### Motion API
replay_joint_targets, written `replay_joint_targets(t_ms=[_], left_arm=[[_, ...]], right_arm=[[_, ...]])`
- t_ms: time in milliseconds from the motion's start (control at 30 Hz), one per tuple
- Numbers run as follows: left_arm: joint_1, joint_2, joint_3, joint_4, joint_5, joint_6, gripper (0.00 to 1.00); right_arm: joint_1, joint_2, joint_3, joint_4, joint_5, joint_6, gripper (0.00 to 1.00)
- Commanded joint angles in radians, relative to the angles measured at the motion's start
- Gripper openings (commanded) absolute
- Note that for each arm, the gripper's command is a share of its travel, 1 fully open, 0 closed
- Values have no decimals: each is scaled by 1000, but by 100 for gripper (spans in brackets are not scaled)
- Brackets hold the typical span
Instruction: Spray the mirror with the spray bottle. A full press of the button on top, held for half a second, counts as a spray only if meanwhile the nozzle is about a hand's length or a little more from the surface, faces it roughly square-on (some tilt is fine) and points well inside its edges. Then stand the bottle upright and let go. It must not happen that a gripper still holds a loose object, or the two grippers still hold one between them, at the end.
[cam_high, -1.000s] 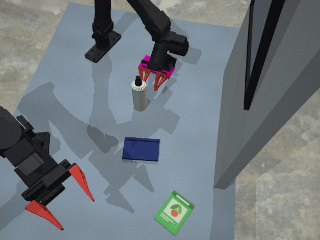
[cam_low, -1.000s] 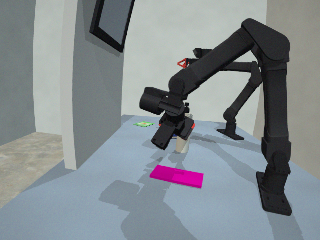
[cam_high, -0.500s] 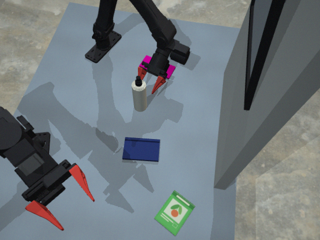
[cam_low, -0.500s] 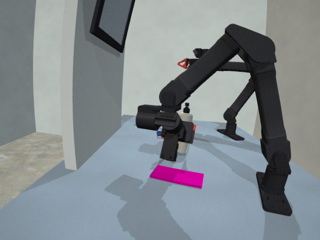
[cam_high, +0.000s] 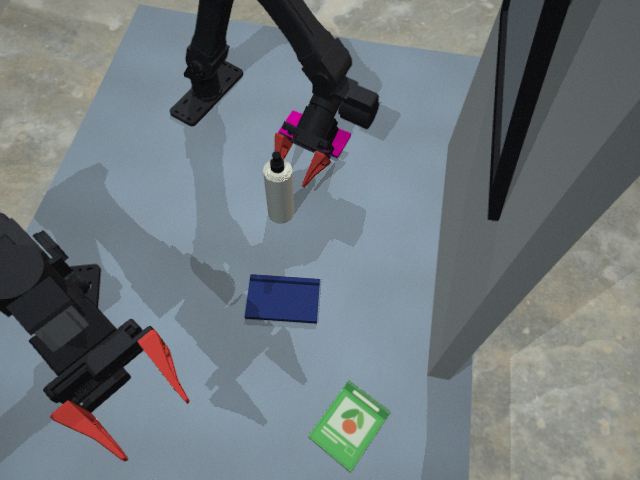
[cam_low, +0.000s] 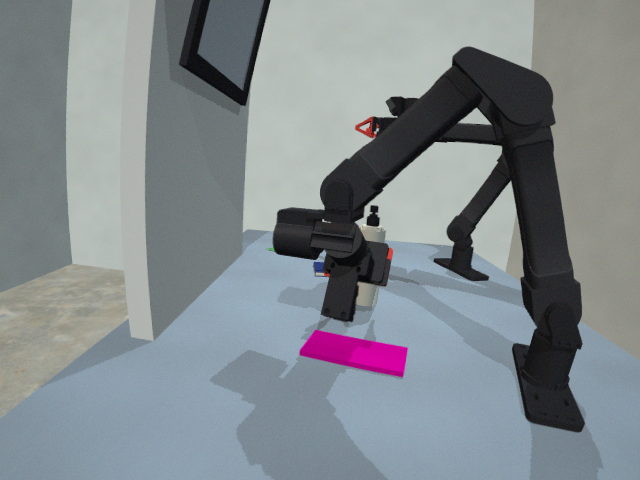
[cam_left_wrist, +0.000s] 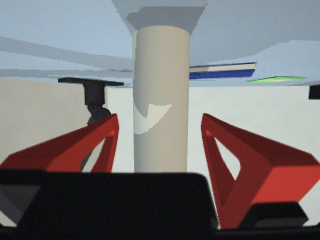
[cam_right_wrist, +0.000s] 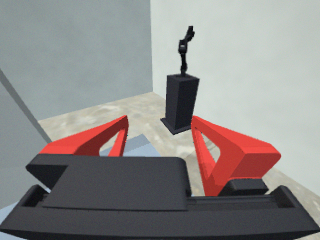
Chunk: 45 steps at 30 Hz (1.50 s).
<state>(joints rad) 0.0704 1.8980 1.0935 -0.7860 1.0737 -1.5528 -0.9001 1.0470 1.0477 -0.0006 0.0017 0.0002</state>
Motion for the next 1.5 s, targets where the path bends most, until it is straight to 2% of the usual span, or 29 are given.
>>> replay_joint_targets(t_ms=[0, 100, 433, 467, 733, 800, 833, 1100, 1167, 1467], left_arm=[[3, 5, 5, -7, 14, -7, 69], [-26, 0, -26, 78, 14, -60, 69], [-72, -31, -67, 209, 1, -162, 69], [-72, -33, -71, 185, 9, -145, 69], [-104, 26, -93, 294, -10, -226, 69], [-114, 4, -99, 321, -12, -247, 69], [-101, -23, -96, 276, 1, -214, 69], [-102, -26, -101, 265, 1, -220, 69], [-102, -28, -59, 265, 1, -220, 69], [-45, -37, -30, 117, 10, -94, 69]], right_arm=[[0, 0, -17, 15, -5, 3, 76], [0, 0, -17, 15, -5, 3, 76], [0, 0, -17, 15, -5, 3, 76], [0, 0, -17, 15, -5, 3, 76], [0, 0, -17, 15, -5, 3, 76], [0, 0, -17, 15, -5, 3, 76], [0, 0, -17, 15, -5, 3, 76], [0, 0, -17, 15, -5, 3, 76], [0, 0, -17, 15, -5, 3, 76], [0, 0, -17, 15, -5, 3, 76]])
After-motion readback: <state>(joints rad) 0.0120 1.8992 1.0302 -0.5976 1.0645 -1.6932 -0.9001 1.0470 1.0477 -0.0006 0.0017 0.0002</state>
